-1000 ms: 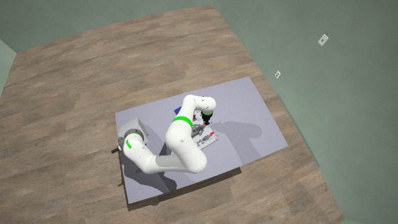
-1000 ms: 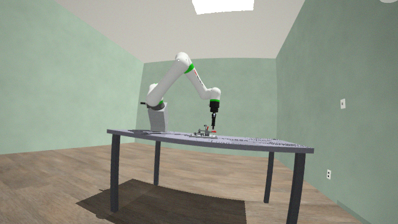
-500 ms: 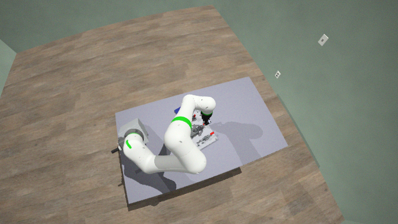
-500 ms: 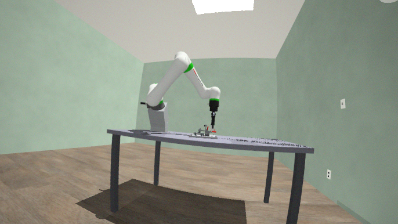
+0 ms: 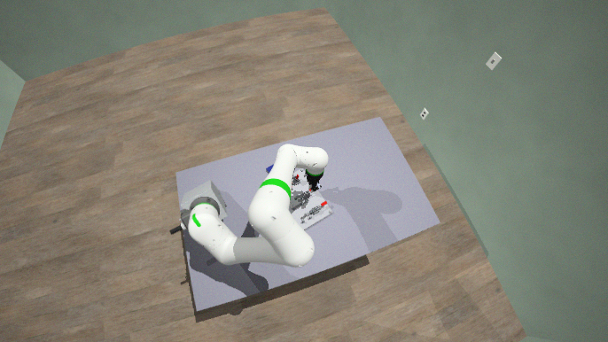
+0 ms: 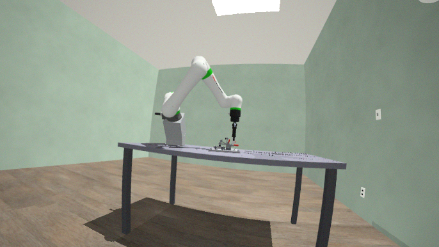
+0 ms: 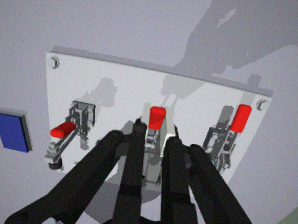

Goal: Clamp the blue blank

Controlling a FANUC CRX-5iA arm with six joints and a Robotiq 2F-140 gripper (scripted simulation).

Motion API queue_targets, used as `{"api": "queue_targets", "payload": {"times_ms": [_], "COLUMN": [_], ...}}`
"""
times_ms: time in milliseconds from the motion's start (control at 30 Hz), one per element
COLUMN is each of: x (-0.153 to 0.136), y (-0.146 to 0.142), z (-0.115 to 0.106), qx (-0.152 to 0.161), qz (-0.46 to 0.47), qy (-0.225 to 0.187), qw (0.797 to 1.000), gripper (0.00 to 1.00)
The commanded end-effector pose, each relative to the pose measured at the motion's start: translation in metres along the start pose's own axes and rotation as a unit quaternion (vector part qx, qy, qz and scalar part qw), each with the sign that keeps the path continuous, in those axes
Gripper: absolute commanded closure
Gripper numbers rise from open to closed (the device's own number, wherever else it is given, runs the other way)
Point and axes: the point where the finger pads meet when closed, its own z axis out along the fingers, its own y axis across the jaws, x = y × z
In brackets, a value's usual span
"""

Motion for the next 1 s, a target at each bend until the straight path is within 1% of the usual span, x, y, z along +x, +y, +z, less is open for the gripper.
{"api": "queue_targets", "payload": {"times_ms": [0,967], "x": [-0.002,-0.021], "y": [0.0,0.0], "z": [-0.002,-0.01], "qx": [0.0,0.0], "qz": [0.0,0.0], "qy": [0.0,0.0], "qw": [1.0,1.0], "gripper": [1.0,1.0]}}
